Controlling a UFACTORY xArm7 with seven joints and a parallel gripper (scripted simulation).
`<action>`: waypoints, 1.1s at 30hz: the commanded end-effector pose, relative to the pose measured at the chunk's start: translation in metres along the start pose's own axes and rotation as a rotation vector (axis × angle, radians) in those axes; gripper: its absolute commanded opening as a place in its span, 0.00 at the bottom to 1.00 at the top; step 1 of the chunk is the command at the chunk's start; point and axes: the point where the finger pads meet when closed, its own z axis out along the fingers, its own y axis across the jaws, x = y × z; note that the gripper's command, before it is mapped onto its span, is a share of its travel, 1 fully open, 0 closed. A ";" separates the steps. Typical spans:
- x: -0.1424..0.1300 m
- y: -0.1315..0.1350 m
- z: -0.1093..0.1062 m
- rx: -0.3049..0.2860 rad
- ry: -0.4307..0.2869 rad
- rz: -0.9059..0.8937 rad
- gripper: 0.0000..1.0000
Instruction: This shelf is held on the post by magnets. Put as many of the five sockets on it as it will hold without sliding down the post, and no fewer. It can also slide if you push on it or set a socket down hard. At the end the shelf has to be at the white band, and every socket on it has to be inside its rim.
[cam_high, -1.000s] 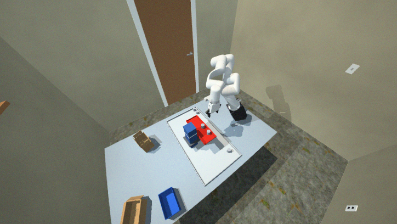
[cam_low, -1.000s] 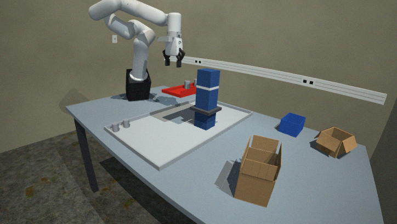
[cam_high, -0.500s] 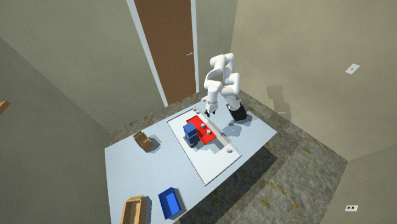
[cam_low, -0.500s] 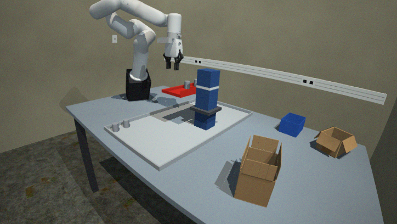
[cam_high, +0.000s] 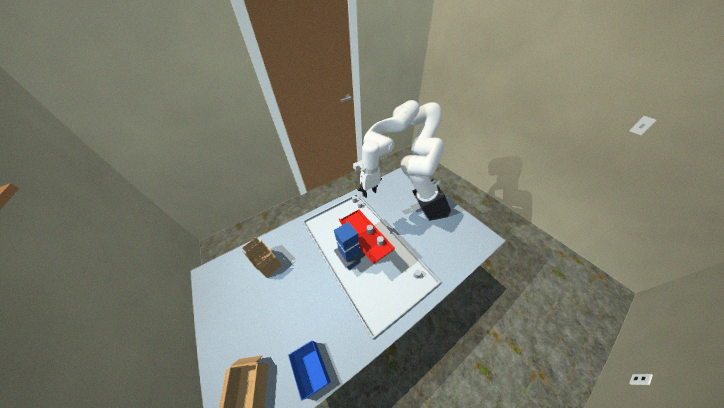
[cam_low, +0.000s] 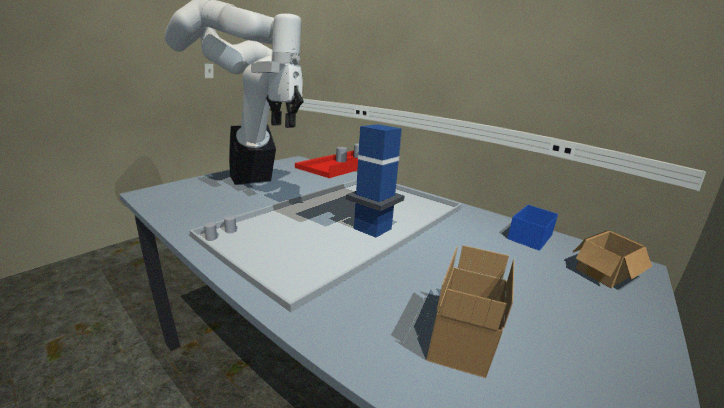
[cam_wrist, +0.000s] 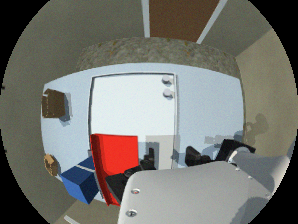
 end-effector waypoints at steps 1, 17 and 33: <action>0.064 0.016 0.003 0.009 -0.005 -0.001 0.61; 0.163 0.101 0.035 -0.010 -0.032 -0.012 0.61; 0.167 0.106 0.038 -0.011 -0.035 -0.013 0.61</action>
